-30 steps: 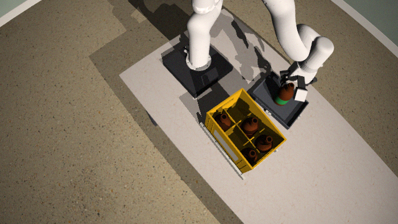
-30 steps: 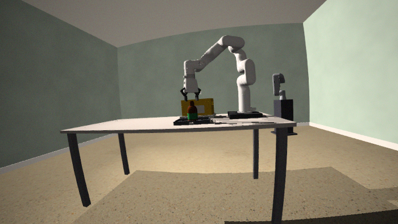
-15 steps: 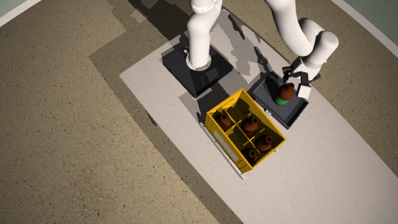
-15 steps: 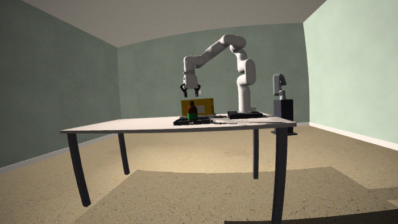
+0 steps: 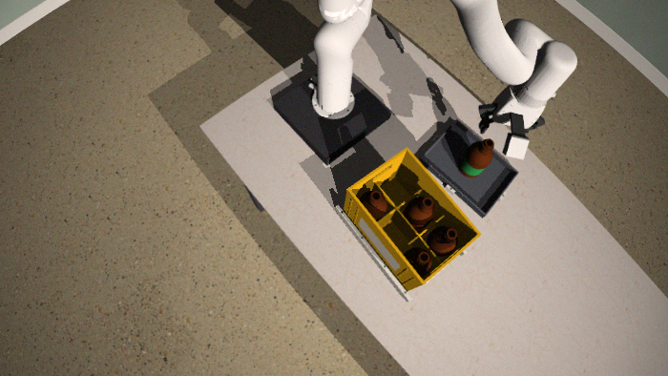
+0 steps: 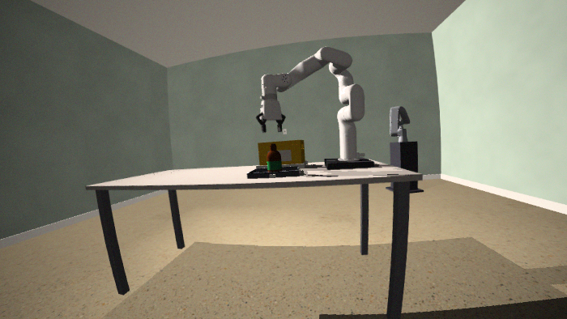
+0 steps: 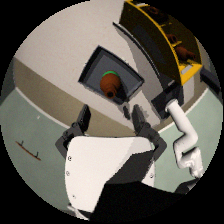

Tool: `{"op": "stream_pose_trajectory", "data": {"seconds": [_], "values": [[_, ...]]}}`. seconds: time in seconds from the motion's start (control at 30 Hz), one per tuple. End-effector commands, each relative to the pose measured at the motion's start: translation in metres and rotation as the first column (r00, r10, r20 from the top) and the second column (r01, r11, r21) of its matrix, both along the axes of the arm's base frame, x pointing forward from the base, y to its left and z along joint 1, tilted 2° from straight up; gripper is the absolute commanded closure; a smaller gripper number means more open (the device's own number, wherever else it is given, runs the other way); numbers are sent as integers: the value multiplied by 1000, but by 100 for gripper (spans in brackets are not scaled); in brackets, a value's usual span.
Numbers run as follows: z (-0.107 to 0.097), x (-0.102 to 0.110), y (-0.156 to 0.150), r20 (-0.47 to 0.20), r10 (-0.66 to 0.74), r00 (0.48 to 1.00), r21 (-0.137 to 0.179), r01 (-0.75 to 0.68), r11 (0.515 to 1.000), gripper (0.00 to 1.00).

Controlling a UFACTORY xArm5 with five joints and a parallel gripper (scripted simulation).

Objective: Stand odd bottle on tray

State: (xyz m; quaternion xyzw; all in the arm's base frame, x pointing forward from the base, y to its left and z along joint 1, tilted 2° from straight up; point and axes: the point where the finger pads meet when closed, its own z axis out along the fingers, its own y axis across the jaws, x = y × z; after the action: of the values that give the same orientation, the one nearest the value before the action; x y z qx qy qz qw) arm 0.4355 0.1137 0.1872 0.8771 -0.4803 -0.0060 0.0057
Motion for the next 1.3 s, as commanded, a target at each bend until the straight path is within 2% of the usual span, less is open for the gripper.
{"op": "stream_pose_trajectory", "data": {"seconds": [0.0,0.5,0.53,1.27], "values": [[8,1,0,4,0,1000,1,0,1000,0],[14,1,0,4,0,1000,1,0,1000,0],[14,1,0,4,0,1000,1,0,1000,100],[14,1,0,4,0,1000,1,0,1000,100]]}}
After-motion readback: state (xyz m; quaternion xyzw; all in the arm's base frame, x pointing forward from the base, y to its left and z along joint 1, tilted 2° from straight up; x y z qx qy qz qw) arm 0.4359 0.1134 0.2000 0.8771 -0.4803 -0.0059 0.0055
